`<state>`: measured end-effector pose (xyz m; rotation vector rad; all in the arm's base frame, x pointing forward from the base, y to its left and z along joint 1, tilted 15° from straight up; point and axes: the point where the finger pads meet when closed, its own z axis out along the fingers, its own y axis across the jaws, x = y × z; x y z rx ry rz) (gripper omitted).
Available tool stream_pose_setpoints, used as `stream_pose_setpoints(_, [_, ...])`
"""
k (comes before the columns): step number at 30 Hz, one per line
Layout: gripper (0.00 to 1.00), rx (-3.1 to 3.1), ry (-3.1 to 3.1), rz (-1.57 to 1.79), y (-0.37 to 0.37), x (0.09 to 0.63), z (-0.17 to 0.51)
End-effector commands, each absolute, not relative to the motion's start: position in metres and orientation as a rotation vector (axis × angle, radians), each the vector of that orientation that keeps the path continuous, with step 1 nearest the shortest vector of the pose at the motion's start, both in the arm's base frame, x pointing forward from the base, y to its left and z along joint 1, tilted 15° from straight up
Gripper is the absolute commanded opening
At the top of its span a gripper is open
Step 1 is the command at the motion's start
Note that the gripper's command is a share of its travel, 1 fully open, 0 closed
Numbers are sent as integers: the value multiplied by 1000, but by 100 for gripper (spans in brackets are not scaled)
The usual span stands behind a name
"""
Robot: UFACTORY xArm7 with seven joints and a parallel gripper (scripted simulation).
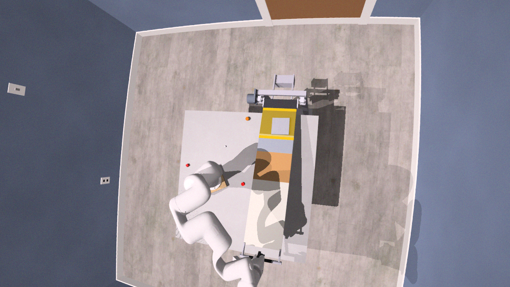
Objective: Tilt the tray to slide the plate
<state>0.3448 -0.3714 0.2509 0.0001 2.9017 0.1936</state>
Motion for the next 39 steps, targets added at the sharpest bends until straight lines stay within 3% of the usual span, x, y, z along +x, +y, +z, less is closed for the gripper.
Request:
stream_pose_setpoints(1, [0, 2, 2898, 185, -373, 345, 255])
stream_pose_setpoints(21, [0, 2, 2898, 185, -372, 343, 262])
stream_pose_setpoints(27, [0, 2, 2898, 185, -358, 325, 337])
stream_pose_setpoints(32, [0, 2, 2898, 185, -371, 341, 270])
stream_pose_setpoints(39, [0, 2, 2898, 185, -373, 345, 253])
